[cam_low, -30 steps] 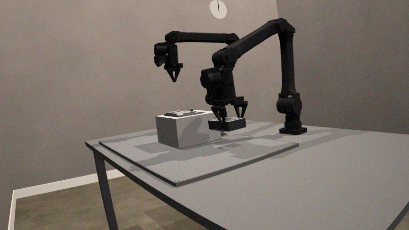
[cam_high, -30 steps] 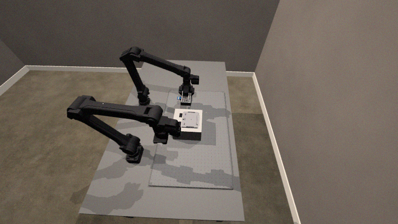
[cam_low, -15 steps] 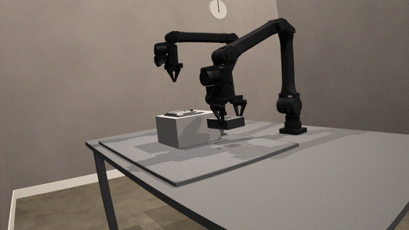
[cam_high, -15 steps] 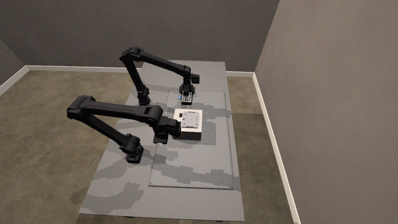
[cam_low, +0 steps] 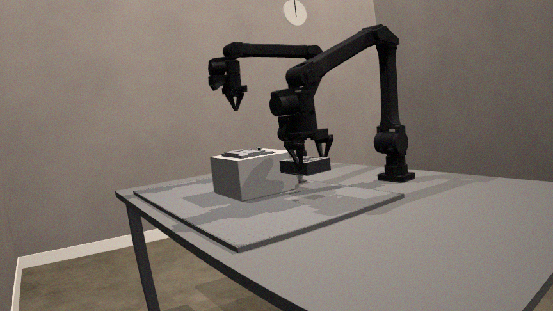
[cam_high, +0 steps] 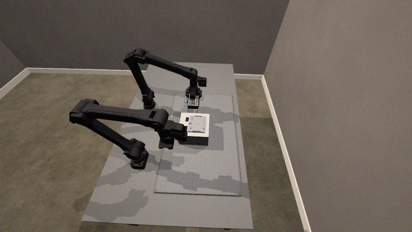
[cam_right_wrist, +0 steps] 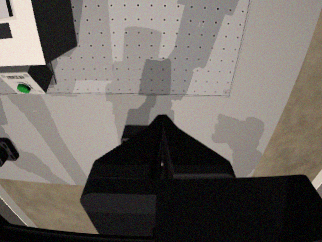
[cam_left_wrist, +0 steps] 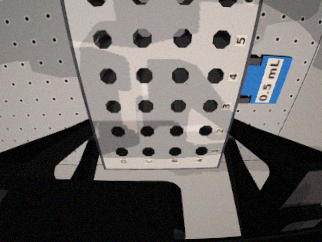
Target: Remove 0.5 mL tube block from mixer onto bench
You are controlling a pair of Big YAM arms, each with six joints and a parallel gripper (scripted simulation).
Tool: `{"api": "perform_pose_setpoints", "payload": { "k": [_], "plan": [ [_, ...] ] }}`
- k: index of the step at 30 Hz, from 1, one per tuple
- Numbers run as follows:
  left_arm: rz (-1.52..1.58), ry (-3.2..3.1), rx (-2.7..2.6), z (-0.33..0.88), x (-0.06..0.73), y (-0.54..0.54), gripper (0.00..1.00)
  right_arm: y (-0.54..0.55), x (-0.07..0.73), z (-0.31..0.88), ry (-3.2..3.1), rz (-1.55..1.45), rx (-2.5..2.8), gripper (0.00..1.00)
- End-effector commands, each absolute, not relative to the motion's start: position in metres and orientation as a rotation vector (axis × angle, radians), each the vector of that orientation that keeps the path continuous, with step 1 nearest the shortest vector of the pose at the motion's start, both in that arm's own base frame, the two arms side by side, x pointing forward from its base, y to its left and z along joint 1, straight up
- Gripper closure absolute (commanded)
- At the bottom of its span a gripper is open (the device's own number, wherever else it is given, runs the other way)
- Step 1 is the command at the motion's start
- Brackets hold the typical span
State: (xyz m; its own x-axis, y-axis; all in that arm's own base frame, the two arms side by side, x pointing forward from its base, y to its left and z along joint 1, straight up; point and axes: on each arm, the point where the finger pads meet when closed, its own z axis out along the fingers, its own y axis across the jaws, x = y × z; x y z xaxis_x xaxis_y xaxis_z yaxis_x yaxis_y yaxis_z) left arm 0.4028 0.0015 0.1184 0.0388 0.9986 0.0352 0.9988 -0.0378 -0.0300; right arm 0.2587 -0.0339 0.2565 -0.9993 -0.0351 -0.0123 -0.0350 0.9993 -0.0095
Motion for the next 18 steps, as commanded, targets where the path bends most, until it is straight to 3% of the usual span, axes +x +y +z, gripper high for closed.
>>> {"api": "perform_pose_setpoints", "payload": {
  "k": [1,18],
  "plan": [
    [-0.138,-2.227,-2.264,0.1589,0.4416,0.0055,1.0,-0.0345,0.2654,0.261,3.114,-0.022,-0.078,1.0],
    [-0.13,-2.221,-2.265,0.1584,0.4398,0.0047,1.0,-0.0346,0.2655,0.2606,3.113,-0.022,-0.077,1.0]
  ]
}}
